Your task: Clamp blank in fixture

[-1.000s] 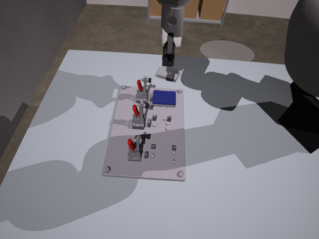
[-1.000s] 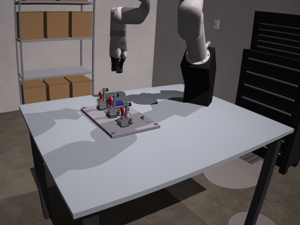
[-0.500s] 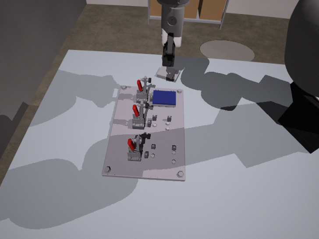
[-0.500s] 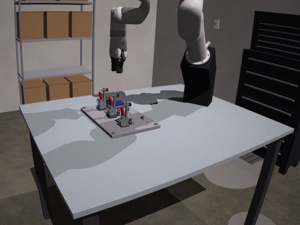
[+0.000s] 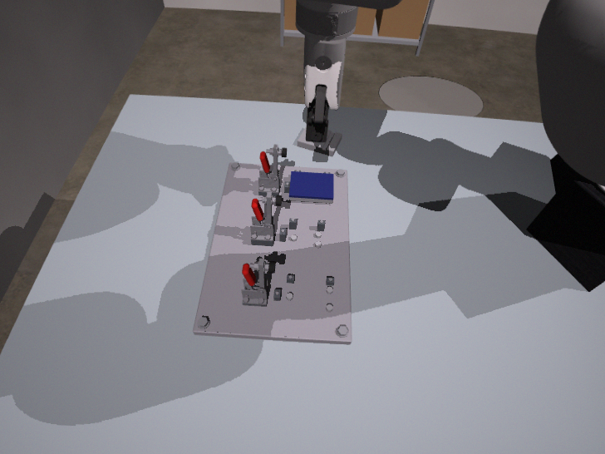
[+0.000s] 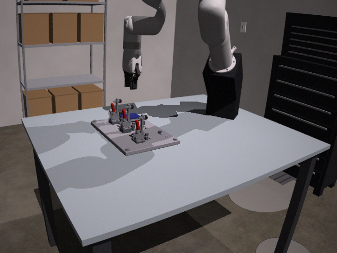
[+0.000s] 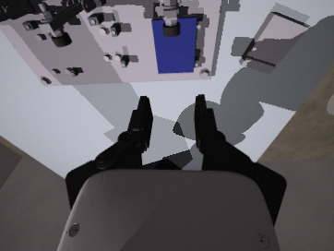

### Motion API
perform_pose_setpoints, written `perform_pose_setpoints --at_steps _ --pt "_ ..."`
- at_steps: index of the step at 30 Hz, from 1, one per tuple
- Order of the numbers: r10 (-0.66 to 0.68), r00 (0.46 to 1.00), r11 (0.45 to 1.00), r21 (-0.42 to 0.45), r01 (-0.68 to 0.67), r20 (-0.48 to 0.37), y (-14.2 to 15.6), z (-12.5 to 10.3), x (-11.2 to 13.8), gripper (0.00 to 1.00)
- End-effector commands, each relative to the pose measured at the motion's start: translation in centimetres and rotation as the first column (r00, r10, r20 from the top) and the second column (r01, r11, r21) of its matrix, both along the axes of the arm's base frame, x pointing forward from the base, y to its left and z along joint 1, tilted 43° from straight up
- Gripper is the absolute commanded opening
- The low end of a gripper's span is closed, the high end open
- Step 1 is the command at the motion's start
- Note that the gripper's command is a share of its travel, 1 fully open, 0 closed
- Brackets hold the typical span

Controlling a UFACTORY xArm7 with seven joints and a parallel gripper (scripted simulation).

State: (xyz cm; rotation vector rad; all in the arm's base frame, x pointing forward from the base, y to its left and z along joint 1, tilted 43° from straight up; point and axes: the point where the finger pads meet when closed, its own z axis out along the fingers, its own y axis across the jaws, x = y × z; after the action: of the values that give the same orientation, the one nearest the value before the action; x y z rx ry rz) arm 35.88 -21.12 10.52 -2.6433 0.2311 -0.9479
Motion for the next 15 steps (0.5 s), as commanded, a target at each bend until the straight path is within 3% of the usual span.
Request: perform_pose_setpoints --at_steps 1,9,15 --pt "-0.001 1.000 1.000 0.001 0.001 -0.001 0.7 -2.0 1.6 0.47" --pt "-0.001 1.000 1.000 0.001 0.001 -0.002 0.6 -1.8 2.0 0.47" --pt "-0.001 1.000 1.000 0.001 0.001 -0.002 -0.2 0.0 4.4 0.47"
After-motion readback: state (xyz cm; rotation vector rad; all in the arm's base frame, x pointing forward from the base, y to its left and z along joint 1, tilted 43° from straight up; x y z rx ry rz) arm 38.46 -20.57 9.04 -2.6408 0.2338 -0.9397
